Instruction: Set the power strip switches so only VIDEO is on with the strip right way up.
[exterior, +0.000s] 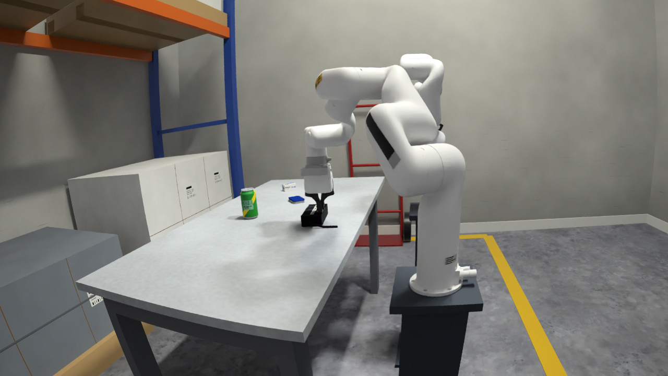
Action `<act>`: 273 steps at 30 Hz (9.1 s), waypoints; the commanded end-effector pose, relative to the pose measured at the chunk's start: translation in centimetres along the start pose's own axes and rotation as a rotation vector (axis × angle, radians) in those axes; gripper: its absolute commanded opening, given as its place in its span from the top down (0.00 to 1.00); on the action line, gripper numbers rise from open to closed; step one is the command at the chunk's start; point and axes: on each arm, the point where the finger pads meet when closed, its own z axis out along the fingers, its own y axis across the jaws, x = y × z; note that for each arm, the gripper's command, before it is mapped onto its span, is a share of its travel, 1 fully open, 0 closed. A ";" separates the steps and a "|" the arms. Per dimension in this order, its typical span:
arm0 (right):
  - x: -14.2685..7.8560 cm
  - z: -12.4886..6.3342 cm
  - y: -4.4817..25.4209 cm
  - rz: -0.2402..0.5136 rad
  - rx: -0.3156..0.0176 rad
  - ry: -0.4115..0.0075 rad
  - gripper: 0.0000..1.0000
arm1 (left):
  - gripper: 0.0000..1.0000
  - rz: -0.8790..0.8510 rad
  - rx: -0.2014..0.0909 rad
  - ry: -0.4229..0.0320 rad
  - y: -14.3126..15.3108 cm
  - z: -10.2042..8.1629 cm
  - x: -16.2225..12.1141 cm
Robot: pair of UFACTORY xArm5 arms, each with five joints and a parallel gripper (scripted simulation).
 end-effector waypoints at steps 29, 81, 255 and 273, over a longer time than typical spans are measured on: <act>0.1 -0.2 0.0 0.000 0.000 0.004 0.00 | 1.00 0.000 -0.004 -0.007 0.1 -4.0 -0.2; 0.1 -0.2 0.0 0.000 0.000 0.004 0.00 | 1.00 0.000 -0.005 -0.008 1.8 -5.5 -9.2; 0.1 -0.2 0.0 0.000 0.000 0.004 0.00 | 1.00 0.000 -0.004 -0.007 1.9 -0.5 -9.4; 0.1 -0.2 0.0 0.000 0.000 0.004 0.00 | 1.00 0.000 -0.004 -0.007 1.9 -0.5 -9.4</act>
